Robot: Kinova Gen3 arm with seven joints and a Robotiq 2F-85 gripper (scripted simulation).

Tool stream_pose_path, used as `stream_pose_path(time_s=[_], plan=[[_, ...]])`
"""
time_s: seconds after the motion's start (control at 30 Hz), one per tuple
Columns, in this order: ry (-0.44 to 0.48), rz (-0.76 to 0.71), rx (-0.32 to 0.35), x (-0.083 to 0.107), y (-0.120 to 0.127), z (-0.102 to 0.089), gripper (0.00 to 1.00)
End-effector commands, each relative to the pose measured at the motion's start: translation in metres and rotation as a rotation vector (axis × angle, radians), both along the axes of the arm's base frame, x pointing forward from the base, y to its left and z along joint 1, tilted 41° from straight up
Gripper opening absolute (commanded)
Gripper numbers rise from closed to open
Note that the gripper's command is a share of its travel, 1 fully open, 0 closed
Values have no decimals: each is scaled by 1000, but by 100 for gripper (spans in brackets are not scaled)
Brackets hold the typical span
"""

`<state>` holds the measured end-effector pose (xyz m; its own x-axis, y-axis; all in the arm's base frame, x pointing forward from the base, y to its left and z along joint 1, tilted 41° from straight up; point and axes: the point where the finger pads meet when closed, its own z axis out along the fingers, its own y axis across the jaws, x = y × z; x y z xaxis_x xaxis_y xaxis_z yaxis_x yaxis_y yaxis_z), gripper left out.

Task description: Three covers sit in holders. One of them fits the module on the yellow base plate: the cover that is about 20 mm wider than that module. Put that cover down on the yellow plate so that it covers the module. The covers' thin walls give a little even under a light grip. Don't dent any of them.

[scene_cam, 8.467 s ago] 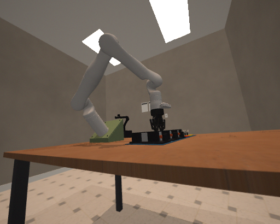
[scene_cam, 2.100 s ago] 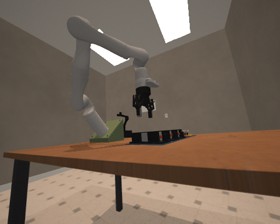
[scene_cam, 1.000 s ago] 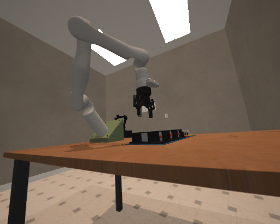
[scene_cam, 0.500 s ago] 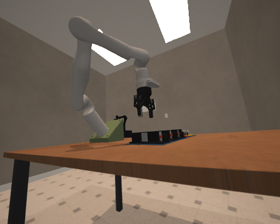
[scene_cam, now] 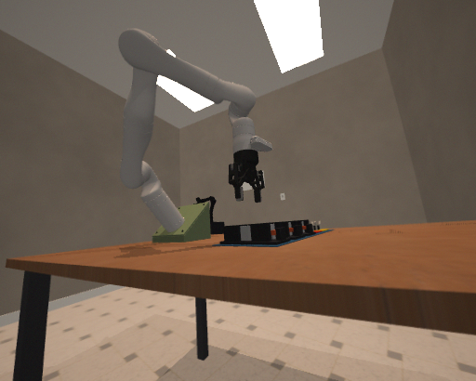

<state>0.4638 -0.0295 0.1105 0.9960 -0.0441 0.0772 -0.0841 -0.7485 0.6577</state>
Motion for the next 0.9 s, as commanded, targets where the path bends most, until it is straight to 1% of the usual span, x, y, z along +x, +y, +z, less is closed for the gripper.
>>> stream_pose_path(time_s=[0.0, 0.33, 0.57, 0.87], plan=[[-1, 1, 1, 0, 1, 0, 100], [-1, 1, 1, 1, -12, -15, 100], [-1, 1, 1, 1, -12, -15, 100], [-1, 1, 1, 2, -24, -28, 100]])
